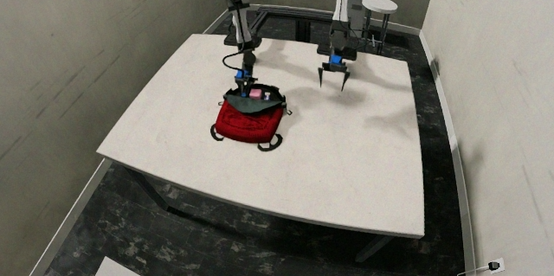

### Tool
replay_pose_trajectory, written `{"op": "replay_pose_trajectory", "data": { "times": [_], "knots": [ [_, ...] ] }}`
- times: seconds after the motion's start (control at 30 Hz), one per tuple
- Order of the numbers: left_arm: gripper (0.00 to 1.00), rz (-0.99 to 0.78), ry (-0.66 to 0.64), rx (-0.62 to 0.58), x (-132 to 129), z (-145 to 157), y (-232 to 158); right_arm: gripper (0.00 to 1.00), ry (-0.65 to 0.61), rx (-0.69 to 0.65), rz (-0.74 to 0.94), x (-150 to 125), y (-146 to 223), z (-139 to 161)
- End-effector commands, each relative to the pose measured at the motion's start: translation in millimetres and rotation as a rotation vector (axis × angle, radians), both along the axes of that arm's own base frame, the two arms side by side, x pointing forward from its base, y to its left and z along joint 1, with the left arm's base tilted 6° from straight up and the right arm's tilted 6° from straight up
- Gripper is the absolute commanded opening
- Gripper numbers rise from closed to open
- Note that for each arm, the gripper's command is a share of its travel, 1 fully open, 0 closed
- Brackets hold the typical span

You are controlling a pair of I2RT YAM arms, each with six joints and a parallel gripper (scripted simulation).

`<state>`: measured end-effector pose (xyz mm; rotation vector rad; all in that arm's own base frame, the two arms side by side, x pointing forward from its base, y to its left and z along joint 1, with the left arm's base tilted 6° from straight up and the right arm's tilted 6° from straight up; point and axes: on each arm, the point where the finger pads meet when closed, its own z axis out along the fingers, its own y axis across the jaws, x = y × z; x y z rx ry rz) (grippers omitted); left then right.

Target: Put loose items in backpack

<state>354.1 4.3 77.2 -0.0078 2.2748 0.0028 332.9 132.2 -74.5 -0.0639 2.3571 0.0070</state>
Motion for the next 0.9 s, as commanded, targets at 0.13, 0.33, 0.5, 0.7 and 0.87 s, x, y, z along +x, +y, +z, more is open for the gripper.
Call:
{"op": "replay_pose_trajectory", "data": {
  "times": [0.13,0.33,0.5,0.7,0.87],
  "knots": [
    [0.9,-0.007,-0.018,0.001,3,6,-2,0.15,-0.024,0.012,0.001,10,4,0],
    [0.9,-0.007,-0.018,0.001,3,6,-2,0.15,-0.021,0.009,0.004,10,4,-2],
    [0.9,-0.007,-0.018,0.001,3,6,-2,0.15,-0.019,0.011,0.004,10,4,-5],
    [0.9,-0.007,-0.018,0.001,3,6,-2,0.15,-0.013,0.008,0.003,8,2,-9],
    [0.9,-0.007,-0.018,0.001,3,6,-2,0.15,0.002,-0.001,0.003,1,-2,-12]
  ]
}}
